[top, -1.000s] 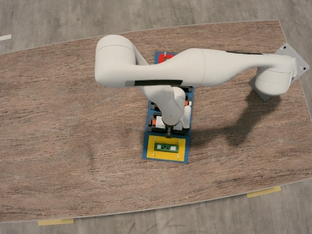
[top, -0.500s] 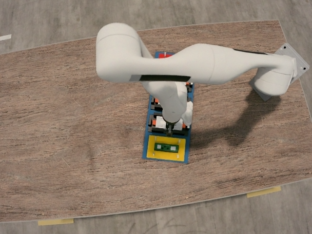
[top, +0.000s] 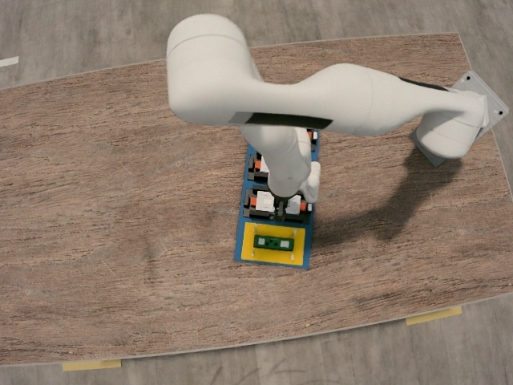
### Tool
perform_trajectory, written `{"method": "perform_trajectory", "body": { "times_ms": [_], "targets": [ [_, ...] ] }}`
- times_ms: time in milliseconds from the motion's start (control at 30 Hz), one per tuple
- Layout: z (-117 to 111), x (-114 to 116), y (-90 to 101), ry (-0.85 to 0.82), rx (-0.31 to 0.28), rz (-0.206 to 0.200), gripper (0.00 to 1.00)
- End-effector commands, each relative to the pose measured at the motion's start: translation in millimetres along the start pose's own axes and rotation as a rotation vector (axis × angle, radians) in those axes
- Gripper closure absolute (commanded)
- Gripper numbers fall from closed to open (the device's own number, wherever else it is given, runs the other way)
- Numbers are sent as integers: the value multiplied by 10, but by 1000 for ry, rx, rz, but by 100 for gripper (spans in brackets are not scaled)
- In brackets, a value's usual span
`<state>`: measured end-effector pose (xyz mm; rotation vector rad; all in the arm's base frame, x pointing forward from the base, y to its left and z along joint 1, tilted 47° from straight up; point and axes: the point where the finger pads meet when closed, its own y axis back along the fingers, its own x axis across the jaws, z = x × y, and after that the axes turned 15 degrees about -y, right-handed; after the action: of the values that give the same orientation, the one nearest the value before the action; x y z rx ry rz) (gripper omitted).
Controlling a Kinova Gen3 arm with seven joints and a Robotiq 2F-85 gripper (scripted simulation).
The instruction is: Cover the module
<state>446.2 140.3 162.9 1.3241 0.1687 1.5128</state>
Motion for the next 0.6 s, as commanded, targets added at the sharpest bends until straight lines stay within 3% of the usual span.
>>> {"method": "perform_trajectory", "body": {
  "times_ms": [0,567],
  "targets": [
    [8,6,214,-1,3,4,0],
    [7,6,124,-1,3,4,0]
  ]
}}
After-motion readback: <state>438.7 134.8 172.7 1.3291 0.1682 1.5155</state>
